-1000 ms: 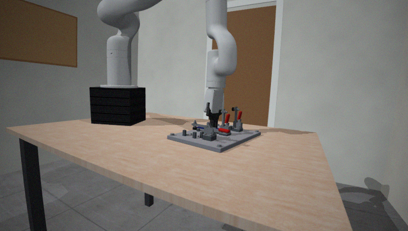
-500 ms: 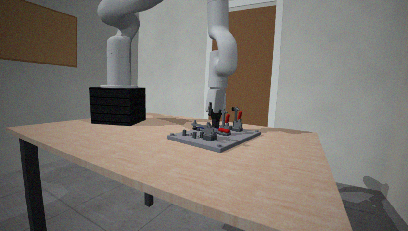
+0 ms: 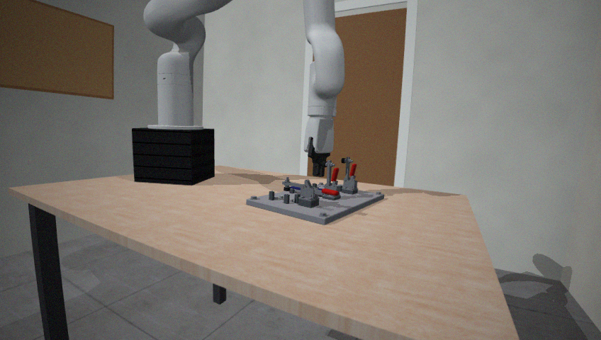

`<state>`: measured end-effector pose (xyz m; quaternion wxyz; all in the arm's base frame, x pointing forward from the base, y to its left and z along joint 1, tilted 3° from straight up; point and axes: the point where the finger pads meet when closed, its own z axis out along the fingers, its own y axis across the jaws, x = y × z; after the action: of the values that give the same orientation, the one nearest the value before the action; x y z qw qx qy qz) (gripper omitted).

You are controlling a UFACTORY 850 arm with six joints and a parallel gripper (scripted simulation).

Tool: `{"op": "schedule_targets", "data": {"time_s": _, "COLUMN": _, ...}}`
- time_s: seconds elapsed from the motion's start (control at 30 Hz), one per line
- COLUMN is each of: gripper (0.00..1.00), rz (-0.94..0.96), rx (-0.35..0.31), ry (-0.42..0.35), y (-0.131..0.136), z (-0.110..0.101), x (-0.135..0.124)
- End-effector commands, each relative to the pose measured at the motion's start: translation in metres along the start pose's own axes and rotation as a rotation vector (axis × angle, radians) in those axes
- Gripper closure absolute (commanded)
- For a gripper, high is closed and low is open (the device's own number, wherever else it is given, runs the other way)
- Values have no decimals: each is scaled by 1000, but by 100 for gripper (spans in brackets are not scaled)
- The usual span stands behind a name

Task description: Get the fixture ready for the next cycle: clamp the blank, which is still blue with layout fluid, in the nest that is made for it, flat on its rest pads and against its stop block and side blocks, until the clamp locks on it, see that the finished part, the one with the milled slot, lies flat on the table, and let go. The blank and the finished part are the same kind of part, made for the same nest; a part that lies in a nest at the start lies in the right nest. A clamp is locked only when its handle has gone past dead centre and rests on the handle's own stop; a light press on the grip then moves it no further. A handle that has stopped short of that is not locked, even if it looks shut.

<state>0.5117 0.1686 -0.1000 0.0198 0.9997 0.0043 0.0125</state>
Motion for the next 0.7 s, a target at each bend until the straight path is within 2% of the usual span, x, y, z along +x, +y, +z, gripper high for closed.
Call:
{"op": "schedule_targets", "data": {"time_s": 0.0, "gripper": 100, "rz": -1, "rx": 0, "ry": 1, "y": 0, "z": -2, "x": 0}}
{"op": "schedule_targets", "data": {"time_s": 0.1, "gripper": 100, "rz": -1, "rx": 0, "ry": 1, "y": 0, "z": -2, "x": 0}}
{"op": "schedule_targets", "data": {"time_s": 0.13, "gripper": 53, "rz": -1, "rx": 0, "ry": 1, "y": 0, "z": -2, "x": 0}}
{"op": "schedule_targets", "data": {"time_s": 0.27, "gripper": 53, "rz": -1, "rx": 0, "ry": 1, "y": 0, "z": -5, "x": 0}}
{"op": "schedule_targets", "data": {"time_s": 0.37, "gripper": 53, "rz": -1, "rx": 0, "ry": 1, "y": 0, "z": -21, "x": 0}}
{"op": "schedule_targets", "data": {"time_s": 0.5, "gripper": 53, "rz": -1, "rx": 0, "ry": 1, "y": 0, "z": -74, "x": 0}}
{"op": "schedule_targets", "data": {"time_s": 0.53, "gripper": 53, "rz": -1, "rx": 0, "ry": 1, "y": 0, "z": -74, "x": 0}}
{"op": "schedule_targets", "data": {"time_s": 0.67, "gripper": 53, "rz": -1, "rx": 0, "ry": 1, "y": 0, "z": -123, "x": 0}}
